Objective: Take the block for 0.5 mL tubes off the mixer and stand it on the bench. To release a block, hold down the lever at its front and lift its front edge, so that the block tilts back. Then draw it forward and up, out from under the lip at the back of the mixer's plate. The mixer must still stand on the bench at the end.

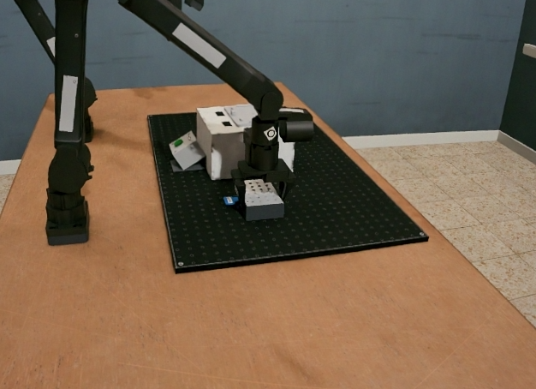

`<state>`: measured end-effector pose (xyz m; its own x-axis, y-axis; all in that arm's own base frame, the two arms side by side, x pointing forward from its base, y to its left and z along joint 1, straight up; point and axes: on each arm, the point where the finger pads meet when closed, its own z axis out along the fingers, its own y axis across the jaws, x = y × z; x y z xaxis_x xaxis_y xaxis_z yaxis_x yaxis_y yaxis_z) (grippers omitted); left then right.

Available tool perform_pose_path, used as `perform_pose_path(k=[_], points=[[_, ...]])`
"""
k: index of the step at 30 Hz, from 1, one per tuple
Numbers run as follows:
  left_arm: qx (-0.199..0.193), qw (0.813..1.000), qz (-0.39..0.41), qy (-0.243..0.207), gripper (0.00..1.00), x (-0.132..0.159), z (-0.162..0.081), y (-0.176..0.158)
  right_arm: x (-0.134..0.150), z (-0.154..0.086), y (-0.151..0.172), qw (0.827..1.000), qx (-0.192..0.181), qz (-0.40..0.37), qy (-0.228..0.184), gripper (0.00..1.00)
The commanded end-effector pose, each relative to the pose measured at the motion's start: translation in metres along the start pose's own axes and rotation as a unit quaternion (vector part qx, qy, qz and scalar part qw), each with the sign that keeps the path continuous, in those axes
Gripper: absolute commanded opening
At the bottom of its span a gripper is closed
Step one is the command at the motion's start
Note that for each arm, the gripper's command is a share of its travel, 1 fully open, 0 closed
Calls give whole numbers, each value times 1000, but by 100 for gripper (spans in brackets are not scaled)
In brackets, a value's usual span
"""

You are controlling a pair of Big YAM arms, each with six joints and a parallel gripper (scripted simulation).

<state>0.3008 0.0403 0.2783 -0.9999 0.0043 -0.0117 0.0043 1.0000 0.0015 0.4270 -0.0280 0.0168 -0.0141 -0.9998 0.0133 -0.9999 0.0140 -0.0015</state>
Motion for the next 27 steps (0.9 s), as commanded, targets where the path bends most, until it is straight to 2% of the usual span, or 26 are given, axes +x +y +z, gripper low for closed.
perform_pose_path(k=[1,14,15,27], points=[[-4,1000,2,-24,0,-13,-24,2,-3,-16,-15,1000,29,-10,-1,0],[-5,1000,1,-29,0,-15,-27,3,-4,-14,-13,1000,26,-9,-1,0],[-4,1000,1,-29,0,-15,-27,3,-4,-14,-13,1000,26,-9,-1,100],[-2,1000,1,-10,0,-7,-13,2,-4,-14,-13,1000,26,-9,-1,100]])
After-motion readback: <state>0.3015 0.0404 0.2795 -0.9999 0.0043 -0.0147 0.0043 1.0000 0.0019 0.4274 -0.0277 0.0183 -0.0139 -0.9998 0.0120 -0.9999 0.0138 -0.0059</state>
